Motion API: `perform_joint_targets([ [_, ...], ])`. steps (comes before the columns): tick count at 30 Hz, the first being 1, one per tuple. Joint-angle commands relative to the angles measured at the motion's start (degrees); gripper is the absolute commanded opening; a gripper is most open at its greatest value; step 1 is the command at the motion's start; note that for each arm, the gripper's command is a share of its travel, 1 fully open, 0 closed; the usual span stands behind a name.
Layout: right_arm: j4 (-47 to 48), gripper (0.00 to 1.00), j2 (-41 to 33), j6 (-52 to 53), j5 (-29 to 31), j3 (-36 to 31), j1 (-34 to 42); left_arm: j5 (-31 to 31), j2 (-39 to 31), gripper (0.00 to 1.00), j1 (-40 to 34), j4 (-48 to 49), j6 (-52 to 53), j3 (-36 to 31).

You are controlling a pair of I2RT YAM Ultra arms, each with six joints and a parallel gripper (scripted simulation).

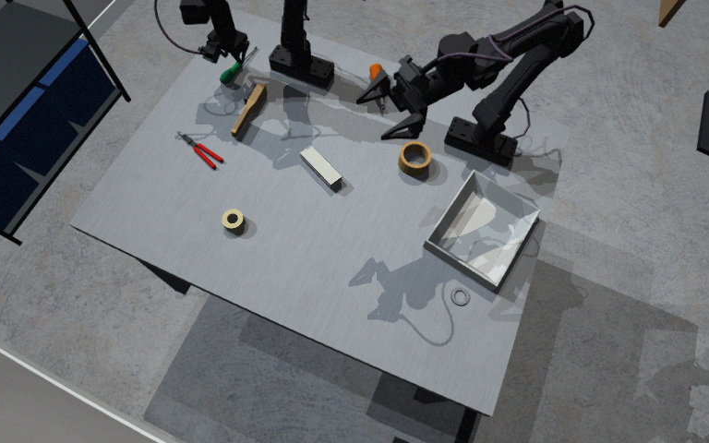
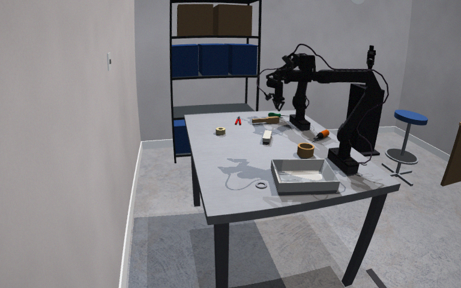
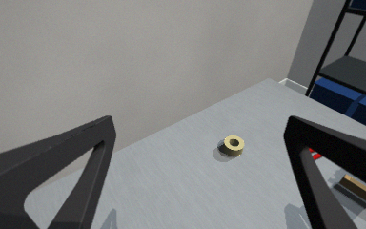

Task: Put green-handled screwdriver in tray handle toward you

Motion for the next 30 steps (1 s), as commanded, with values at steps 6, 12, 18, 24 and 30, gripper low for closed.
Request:
perform_joint_targets([
  [6, -0.67, 0.62, 0.20, -0.48, -0.10, 1.88, 0.27, 0.76, 1.97, 1.00, -20.15, 3.51, -0.88, -2.20],
  [12, -0.67, 0.62, 0.20, -0.48, -0.10, 1.88, 0.27, 0.70, 4.20, 1.00, -34.43, 4.93, -1.18, -3.26],
  [18, -0.67, 0.62, 0.20, -0.48, -0.10, 1.88, 0.27, 0.73, 5.63, 1.00, -42.63, 5.72, -1.33, -4.02],
  [24, -0.67, 0.62, 0.20, -0.48, -0.10, 1.88, 0.27, 0.66, 6.73, 1.00, -49.46, 6.34, -1.43, -4.22],
  [30, -0.66, 0.62, 0.20, -0.48, -0.10, 1.88, 0.27, 0.56, 6.95, 1.00, -50.86, 6.48, -1.40, -4.53],
])
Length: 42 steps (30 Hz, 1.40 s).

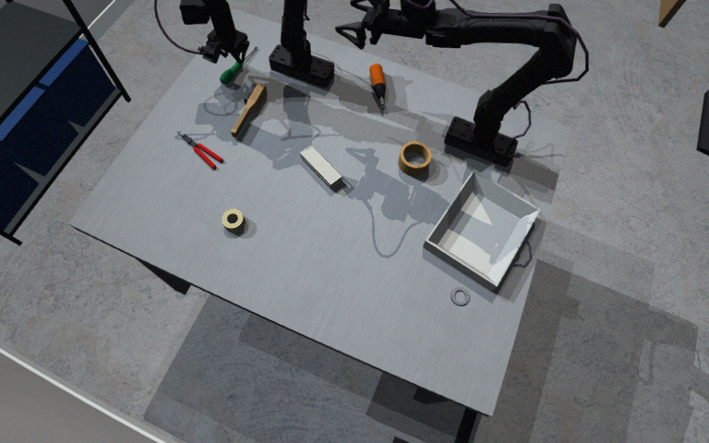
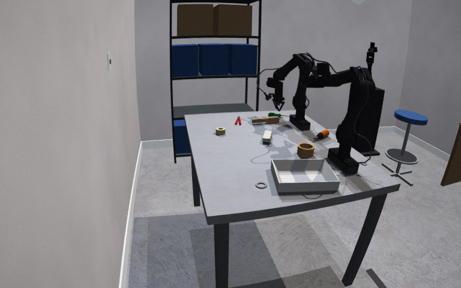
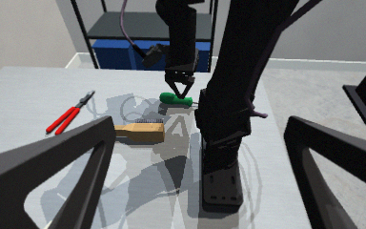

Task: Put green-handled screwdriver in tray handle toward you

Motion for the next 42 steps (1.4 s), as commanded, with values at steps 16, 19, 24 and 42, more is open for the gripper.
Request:
perform_joint_targets([
  [16, 5.84, 0.62, 3.50, -0.37, -0.11, -1.37, 0.48, -0.31, -0.25, 1.00, -0.04, 0.90, -0.20, 0.33],
  [19, 6.24, 0.62, 3.68, -0.37, -0.11, -1.59, 0.48, -0.31, -0.25, 1.00, -0.04, 0.90, -0.20, 0.33],
  [24, 8.32, 0.62, 4.68, -0.37, -0.11, -2.66, 0.49, -0.31, -0.25, 1.00, -0.04, 0.90, -0.20, 0.33],
  [42, 15.06, 0.60, 8.33, -0.37, -0.11, -5.76, 0.48, -0.31, -0.25, 1.00, -0.04, 0.90, -0.20, 0.33],
])
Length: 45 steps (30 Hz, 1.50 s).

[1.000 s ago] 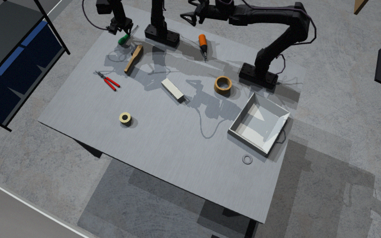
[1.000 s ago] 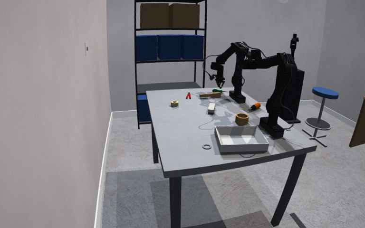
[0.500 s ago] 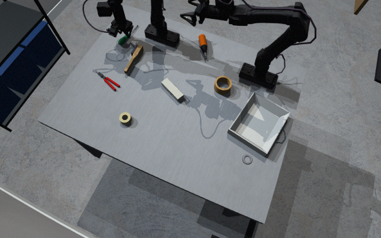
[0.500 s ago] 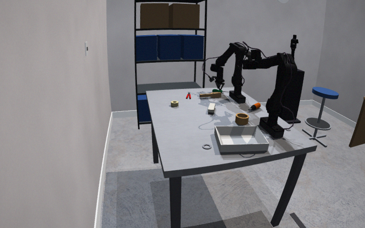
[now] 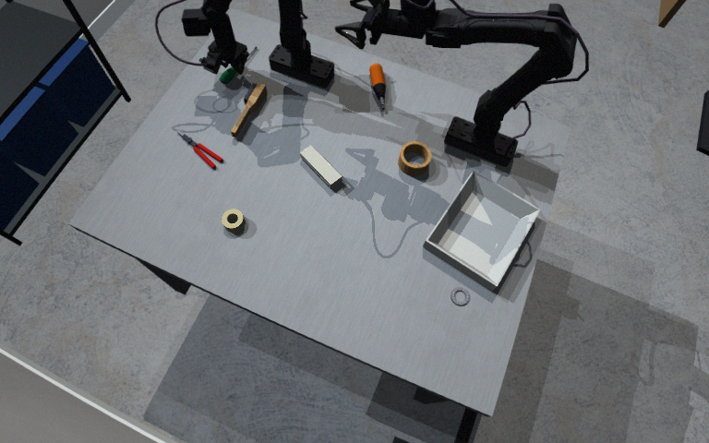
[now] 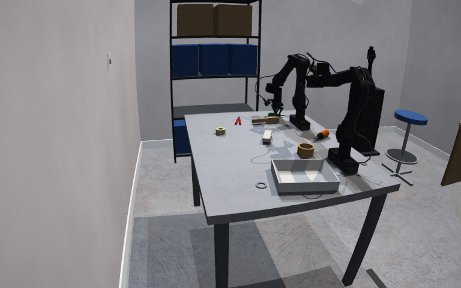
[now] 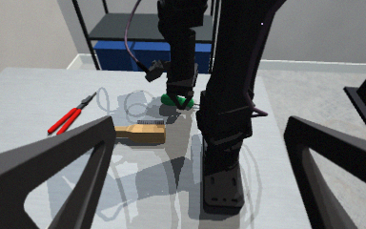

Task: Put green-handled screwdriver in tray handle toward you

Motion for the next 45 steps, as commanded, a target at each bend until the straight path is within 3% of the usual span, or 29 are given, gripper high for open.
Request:
perform_joint_targets([
  [1, 2.31, 0.60, 0.84, -0.15, -0.11, -1.01, 0.48, -0.15, -0.25, 1.00, -0.15, 0.60, -0.18, 0.31],
  [3, 2.39, 0.48, 0.92, -0.14, -0.11, -1.01, 0.49, -0.15, -0.25, 1.00, -0.15, 0.60, -0.18, 0.31],
  [25, 1.93, 0.19, 0.36, -0.67, -0.10, -1.11, -0.06, -0.15, -0.25, 1.00, -0.15, 0.60, -0.18, 0.31],
  [26, 0.67, 0.08, -0.37, -0.73, -0.10, -0.34, -0.08, -0.15, -0.25, 1.00, -0.15, 0.60, -0.18, 0.31],
  [28, 0.67, 0.08, -0.37, -0.73, -0.10, -0.34, -0.08, -0.15, -0.25, 1.00, -0.15, 0.60, -0.18, 0.31],
  [29, 0.07, 0.00, -0.74, -0.69, -0.10, 0.26, -0.08, -0.15, -0.25, 1.00, -0.15, 0.60, -0.18, 0.31],
  [31, -2.15, 0.17, -2.04, -0.68, -0.10, 1.51, -0.09, -0.15, -0.25, 1.00, -0.15, 0.60, -0.18, 0.31],
  [39, -14.24, 0.17, -7.77, -0.65, -0.10, 8.10, -0.10, -0.15, -0.25, 1.00, -0.15, 0.60, -0.18, 0.31],
  [45, -15.63, 0.17, -7.99, -0.67, -0.11, 9.10, -0.11, -0.15, -0.25, 1.00, -0.15, 0.60, -0.18, 0.31],
])
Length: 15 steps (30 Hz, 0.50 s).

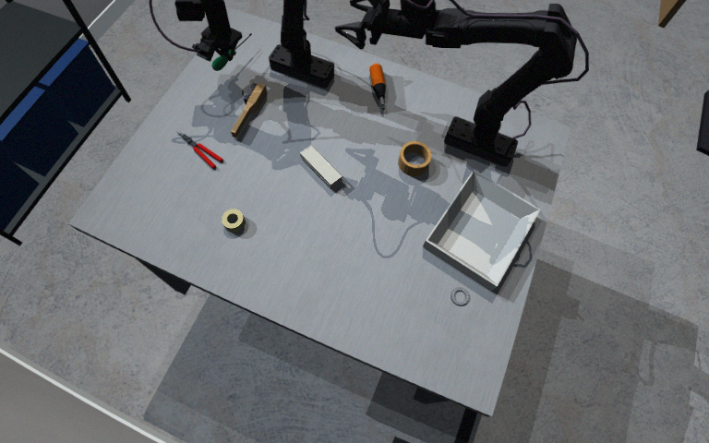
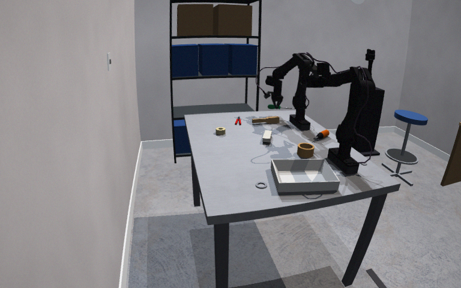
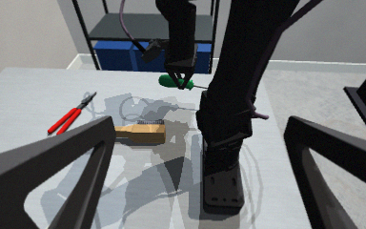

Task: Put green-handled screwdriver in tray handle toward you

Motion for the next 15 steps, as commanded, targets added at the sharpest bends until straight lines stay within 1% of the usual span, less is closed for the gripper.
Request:
perform_joint_targets([
  [1, -3.50, 0.17, -1.29, -0.48, -0.10, 1.63, -0.11, -0.63, -0.26, 1.00, -0.15, -0.58, -0.17, 0.30],
  [5, -3.59, 0.17, -1.33, -0.47, -0.10, 1.65, -0.11, -0.28, -2.56, 1.00, 0.17, -6.46, -0.18, 1.20],
  [8, -3.61, 0.17, -1.34, -0.47, -0.10, 1.65, -0.11, -0.18, -6.55, 1.00, 0.95, -13.50, -0.27, 1.84],
  [12, -2.71, 0.17, -1.40, 0.62, 0.63, 1.70, 1.11, -0.36, -16.70, 1.00, 1.89, -25.69, -0.55, 3.19],
  [15, -1.54, 0.17, -1.64, 1.58, 1.13, 1.86, 4.97, -0.65, -25.19, 1.00, 2.53, -35.13, -0.72, 4.60],
])
